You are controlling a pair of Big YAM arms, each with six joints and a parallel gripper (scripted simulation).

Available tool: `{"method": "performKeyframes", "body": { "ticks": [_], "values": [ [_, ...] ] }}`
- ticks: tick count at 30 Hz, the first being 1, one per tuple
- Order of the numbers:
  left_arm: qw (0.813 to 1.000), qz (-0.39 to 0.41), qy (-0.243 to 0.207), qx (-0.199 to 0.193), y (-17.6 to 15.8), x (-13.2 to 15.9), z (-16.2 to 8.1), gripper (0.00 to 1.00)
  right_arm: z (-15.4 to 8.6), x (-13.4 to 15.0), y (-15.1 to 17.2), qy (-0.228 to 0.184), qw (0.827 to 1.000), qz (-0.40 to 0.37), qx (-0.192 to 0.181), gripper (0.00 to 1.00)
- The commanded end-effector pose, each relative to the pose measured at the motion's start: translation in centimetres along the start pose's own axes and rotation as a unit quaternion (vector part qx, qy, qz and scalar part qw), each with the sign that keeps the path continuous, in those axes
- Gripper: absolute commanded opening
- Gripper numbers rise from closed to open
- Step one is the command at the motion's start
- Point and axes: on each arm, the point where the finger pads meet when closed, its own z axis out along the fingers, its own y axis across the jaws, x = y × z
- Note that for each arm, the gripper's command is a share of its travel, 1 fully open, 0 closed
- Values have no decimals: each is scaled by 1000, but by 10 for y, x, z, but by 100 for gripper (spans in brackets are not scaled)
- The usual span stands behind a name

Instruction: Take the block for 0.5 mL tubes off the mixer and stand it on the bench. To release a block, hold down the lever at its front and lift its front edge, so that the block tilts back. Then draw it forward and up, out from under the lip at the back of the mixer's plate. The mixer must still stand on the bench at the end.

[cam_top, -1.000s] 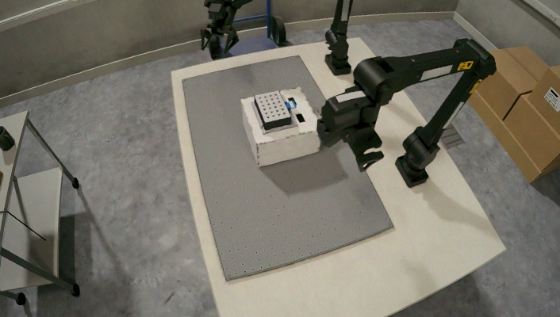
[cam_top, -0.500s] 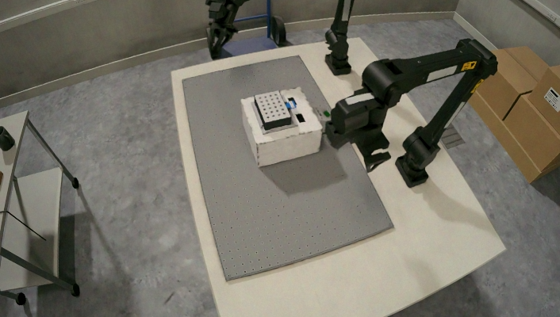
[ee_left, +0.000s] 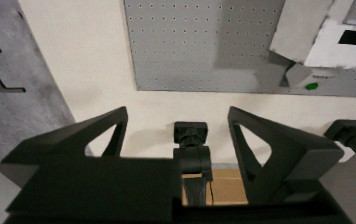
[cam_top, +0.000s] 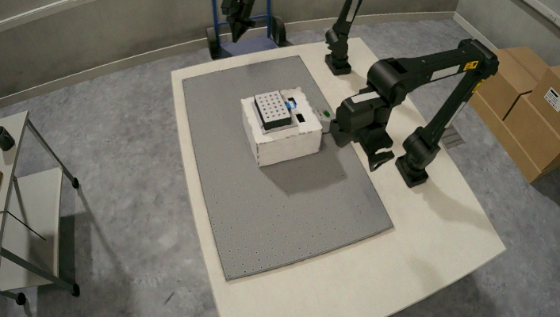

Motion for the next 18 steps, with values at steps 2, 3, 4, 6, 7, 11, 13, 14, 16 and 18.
{"method": "performKeyframes", "body": {
  "ticks": [2,3,4,6,7,11,13,14,16,18],
  "values": [
    [1000,4,-16,-2,0,-16,-14,100,-46,-3,12,-1,999,32,29,0],
    [1000,4,-17,-2,0,-17,-15,100,-51,-1,14,4,999,38,33,0],
    [1000,4,-18,-2,0,-18,-15,100,-55,2,16,10,998,44,37,0],
    [1000,4,-18,-2,0,-18,-15,100,-58,5,18,17,998,51,41,0],
    [1000,4,-18,-2,0,-18,-15,100,-58,5,18,17,998,51,41,0],
    [1000,3,-19,-2,-1,-19,-16,100,-58,25,20,56,994,83,46,0],
    [1000,3,-19,-2,-2,-20,-17,100,-63,36,25,73,991,100,51,0],
    [1000,3,-19,-2,-2,-20,-17,100,-67,41,28,79,990,107,55,0],
    [1000,4,-19,-1,-3,-21,-17,100,-75,51,34,91,986,122,64,0],
    [1000,0,-19,-1,-1,-21,-17,100,-85,56,39,101,983,133,74,0]
  ]
}}
